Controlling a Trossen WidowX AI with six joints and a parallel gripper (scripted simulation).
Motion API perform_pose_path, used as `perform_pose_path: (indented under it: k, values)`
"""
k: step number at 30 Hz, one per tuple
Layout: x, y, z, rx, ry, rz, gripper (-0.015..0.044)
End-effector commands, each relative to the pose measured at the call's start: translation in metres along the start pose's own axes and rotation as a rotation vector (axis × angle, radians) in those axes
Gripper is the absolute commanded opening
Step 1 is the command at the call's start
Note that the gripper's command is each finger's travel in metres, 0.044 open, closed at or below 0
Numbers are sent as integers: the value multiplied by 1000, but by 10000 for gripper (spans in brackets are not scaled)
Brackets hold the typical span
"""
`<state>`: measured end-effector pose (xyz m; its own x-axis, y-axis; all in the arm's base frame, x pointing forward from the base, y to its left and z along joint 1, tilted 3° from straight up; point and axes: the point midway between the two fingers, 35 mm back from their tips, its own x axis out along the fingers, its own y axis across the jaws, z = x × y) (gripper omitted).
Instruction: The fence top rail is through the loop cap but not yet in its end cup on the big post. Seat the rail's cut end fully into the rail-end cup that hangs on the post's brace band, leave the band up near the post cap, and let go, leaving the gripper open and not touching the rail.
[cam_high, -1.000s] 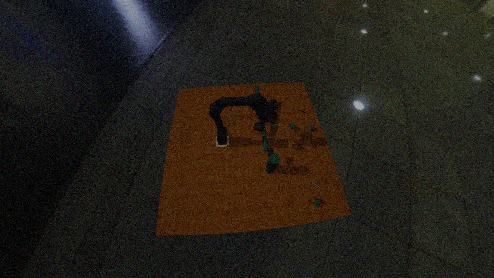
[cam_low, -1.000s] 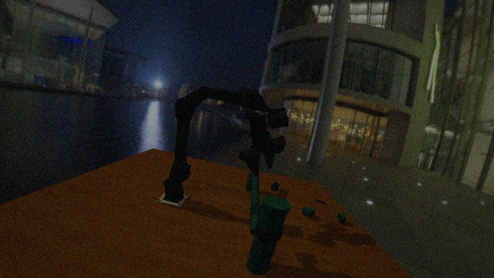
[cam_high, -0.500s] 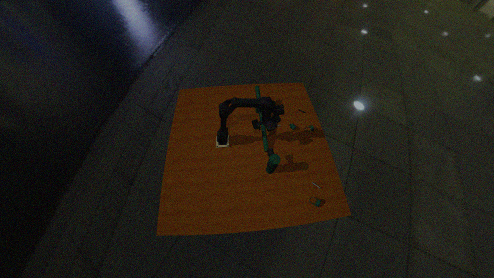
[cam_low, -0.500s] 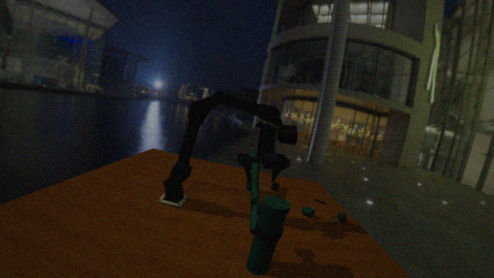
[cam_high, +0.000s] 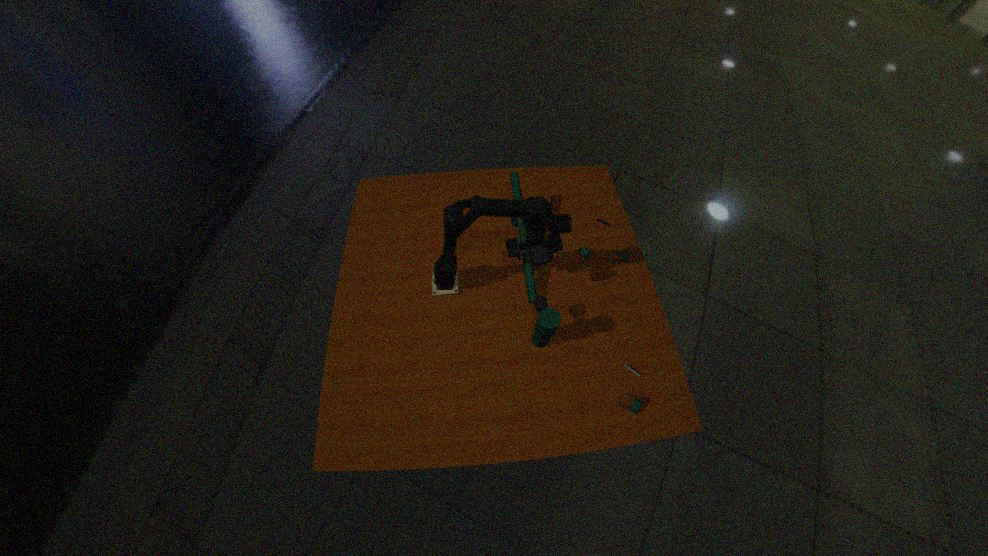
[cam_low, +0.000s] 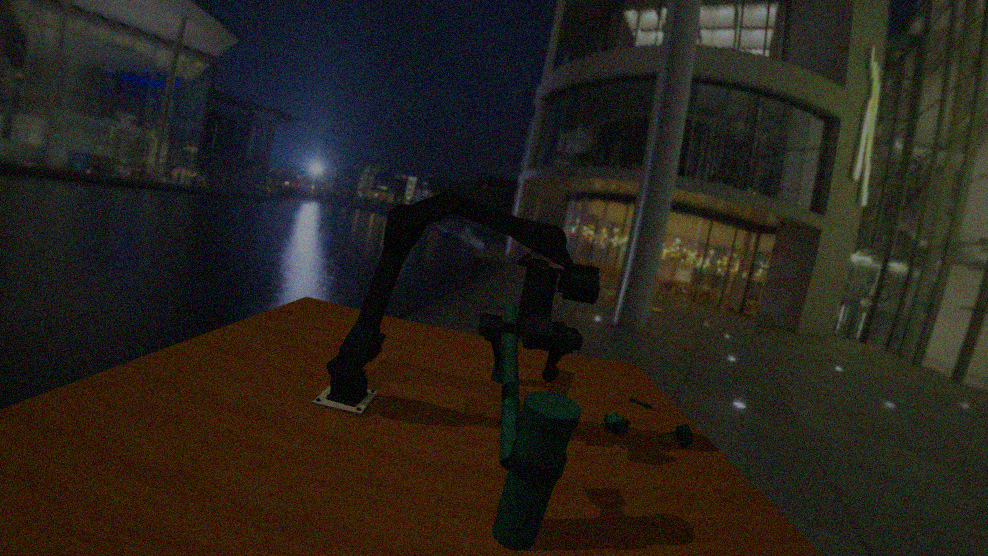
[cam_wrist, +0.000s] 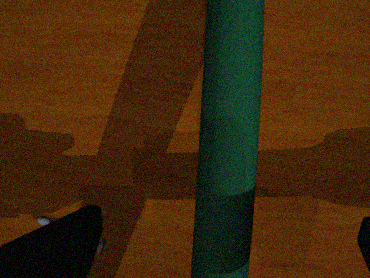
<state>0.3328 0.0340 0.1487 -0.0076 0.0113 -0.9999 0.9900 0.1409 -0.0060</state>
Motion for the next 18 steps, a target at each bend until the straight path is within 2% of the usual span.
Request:
perform_pose_path:
  k: [1,18]
  values:
    - [26,-3,0,10,-2,-20,440]
    - [46,-3,0,10,-2,-20,440]
